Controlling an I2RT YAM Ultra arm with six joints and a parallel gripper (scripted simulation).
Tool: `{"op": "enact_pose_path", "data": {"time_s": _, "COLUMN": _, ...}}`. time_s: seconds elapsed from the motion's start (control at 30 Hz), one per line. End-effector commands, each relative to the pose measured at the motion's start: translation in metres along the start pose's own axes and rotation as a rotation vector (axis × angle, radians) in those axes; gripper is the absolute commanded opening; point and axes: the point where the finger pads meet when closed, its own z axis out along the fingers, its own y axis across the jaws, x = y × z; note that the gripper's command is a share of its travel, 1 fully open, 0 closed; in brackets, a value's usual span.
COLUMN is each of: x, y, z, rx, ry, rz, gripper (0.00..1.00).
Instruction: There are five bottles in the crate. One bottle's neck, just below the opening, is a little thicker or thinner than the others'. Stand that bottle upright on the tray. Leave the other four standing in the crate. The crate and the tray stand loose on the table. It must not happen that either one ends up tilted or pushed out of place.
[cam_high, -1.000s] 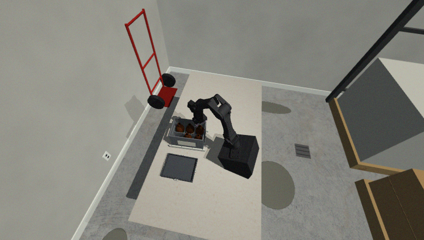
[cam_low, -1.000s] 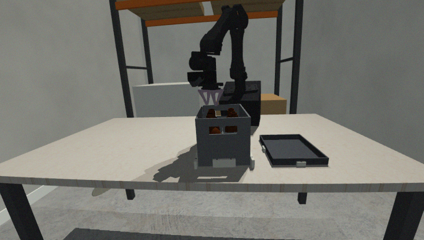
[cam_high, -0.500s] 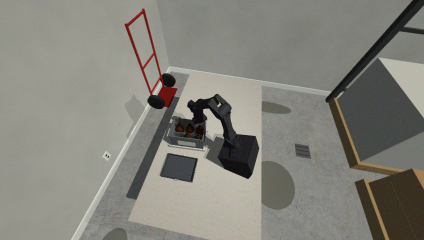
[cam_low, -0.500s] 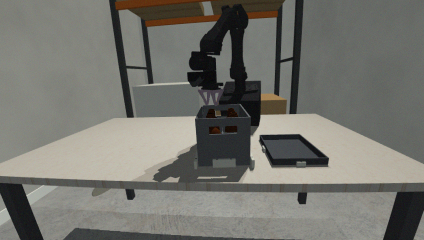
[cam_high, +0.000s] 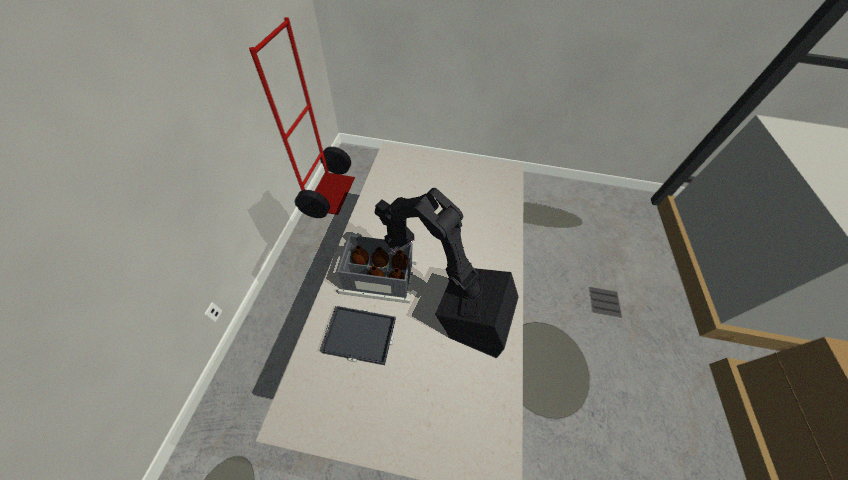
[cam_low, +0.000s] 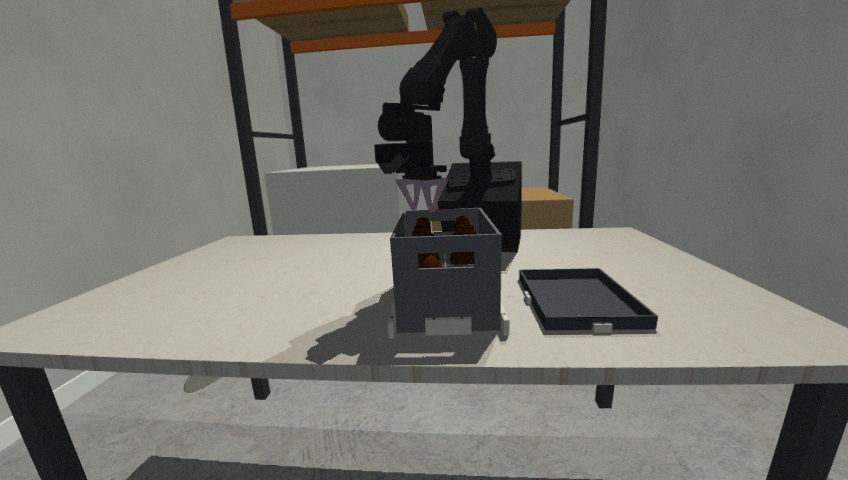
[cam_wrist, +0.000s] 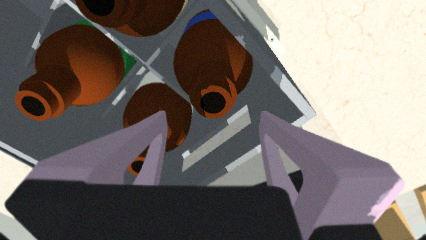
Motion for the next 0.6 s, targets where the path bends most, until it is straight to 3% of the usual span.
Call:
{"op": "enact_pose_path", "data": {"time_s": 0.0, "x": -0.014, "y": 0.0033, "z": -0.0062, "rx": -0.004, "ry": -0.042, "rz": -0.001, "gripper": 0.61}}
{"op": "enact_pose_path", "data": {"time_s": 0.57, "x": -0.0139, "y": 0.0035, "z": -0.0067, "rx": -0.003, "ry": -0.038, "rz": -0.001, "gripper": 0.61}}
